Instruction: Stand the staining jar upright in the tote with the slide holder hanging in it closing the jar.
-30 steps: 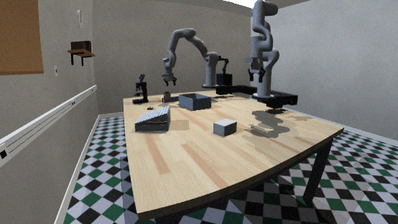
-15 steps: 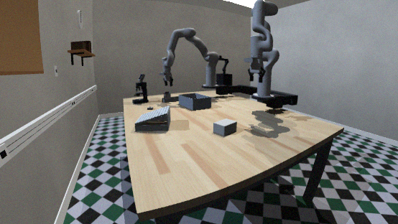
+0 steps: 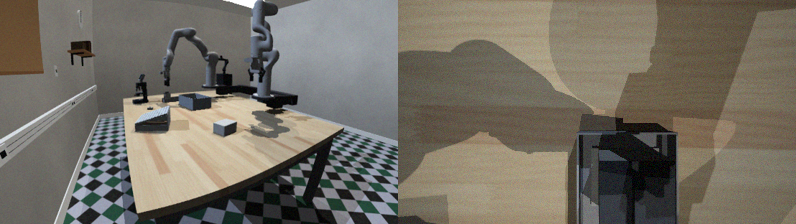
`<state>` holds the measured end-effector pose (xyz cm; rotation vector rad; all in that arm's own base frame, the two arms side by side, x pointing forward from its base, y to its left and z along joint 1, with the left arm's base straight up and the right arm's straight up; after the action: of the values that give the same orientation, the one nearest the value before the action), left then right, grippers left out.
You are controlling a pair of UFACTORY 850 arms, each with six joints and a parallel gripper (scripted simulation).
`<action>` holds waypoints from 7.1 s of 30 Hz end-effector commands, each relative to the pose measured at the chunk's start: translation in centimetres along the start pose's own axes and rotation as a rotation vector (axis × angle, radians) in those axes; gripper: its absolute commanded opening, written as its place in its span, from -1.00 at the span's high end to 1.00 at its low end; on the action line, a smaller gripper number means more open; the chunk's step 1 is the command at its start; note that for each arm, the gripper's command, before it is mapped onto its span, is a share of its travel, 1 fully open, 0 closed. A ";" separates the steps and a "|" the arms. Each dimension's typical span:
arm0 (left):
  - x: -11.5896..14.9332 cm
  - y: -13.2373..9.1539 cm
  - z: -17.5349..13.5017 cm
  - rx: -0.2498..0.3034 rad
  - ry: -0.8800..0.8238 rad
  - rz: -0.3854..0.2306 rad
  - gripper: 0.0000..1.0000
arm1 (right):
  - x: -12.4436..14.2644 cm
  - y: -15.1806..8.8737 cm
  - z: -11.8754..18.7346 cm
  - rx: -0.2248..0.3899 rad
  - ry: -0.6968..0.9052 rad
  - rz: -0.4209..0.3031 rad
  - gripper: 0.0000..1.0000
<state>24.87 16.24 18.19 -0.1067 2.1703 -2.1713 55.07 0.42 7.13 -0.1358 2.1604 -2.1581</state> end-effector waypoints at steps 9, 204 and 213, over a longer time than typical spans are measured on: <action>-0.1 0.0 0.0 -0.001 0.000 0.001 -1.00 | -0.1 0.1 0.0 0.001 0.004 0.005 -1.00; -0.1 0.0 0.0 -0.001 0.000 0.001 -1.00 | -0.1 5.9 0.0 0.001 0.004 0.005 1.00; -0.1 0.0 0.0 -0.001 0.000 0.001 -1.00 | -0.1 4.6 0.0 0.001 0.004 0.005 1.00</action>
<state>24.87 16.24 18.19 -0.1067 2.1703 -2.1713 55.09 0.45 2.32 -0.1283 2.1604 -2.1604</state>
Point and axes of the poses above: on each arm, the point where the finger pads meet when closed, its own y axis out along the fingers, its own z axis across the jaws, x = y × z, the point moved 3 cm from there along -y, back along the fingers, and after that the axes turned 3 degrees about -y, right-handed, at the moved point
